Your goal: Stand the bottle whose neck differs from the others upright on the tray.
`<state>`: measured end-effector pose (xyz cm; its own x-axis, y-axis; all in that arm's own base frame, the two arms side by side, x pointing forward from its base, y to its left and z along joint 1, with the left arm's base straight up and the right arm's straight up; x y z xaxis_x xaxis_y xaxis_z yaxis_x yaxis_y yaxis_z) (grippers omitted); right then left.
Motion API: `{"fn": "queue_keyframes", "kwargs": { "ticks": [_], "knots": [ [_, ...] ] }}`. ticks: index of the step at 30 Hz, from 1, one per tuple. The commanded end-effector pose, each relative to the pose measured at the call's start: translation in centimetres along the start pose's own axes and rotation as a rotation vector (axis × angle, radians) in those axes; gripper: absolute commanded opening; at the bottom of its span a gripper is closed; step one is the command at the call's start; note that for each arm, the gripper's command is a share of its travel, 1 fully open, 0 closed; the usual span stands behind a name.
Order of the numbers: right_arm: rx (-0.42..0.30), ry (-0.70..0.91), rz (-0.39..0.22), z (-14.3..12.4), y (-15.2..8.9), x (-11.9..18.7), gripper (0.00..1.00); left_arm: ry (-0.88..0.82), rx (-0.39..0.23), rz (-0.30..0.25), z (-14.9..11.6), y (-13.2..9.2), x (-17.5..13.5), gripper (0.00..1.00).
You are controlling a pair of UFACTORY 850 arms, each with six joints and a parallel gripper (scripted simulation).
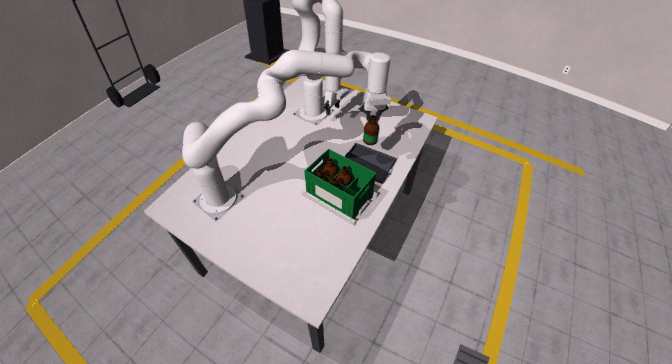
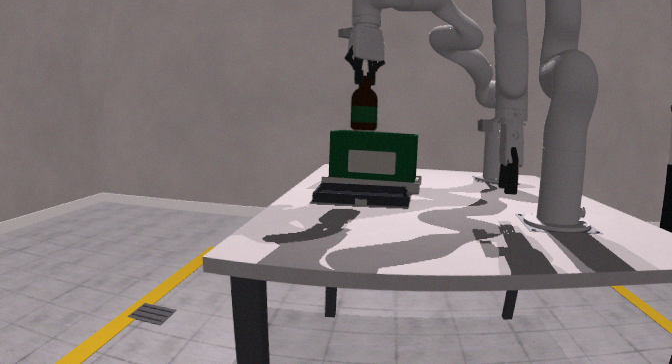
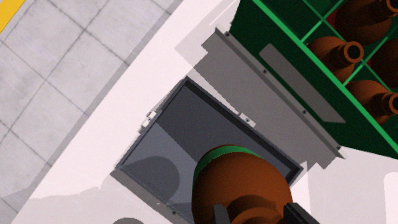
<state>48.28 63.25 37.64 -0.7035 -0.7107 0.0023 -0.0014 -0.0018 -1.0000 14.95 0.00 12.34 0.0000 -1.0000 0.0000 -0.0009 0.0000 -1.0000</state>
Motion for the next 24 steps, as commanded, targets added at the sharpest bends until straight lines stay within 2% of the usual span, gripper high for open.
{"fn": "queue_keyframes", "kwargs": {
  "ticks": [1, 24],
  "knots": [
    [0.0, 0.0, 0.002, -0.3, -0.2, -0.2, 0.0, 0.0, 0.001, 0.0, 0.0, 0.0, 0.0, 1.0],
    [0.0, 0.0, 0.002, -1.8, -0.2, -0.8, 0.0, 0.0, 0.001, 0.0, 0.0, 0.0, 0.0, 1.0]
  ]
}}
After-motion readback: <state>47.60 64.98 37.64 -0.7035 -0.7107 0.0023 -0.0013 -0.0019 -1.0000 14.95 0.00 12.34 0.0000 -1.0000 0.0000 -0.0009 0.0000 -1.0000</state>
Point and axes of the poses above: on each arm, the point where the finger pads meet when closed, its own y axis out along the fingers, its own x axis across the jaws, z = x × y, the point moved 4 cm from there along -y, back along the fingers
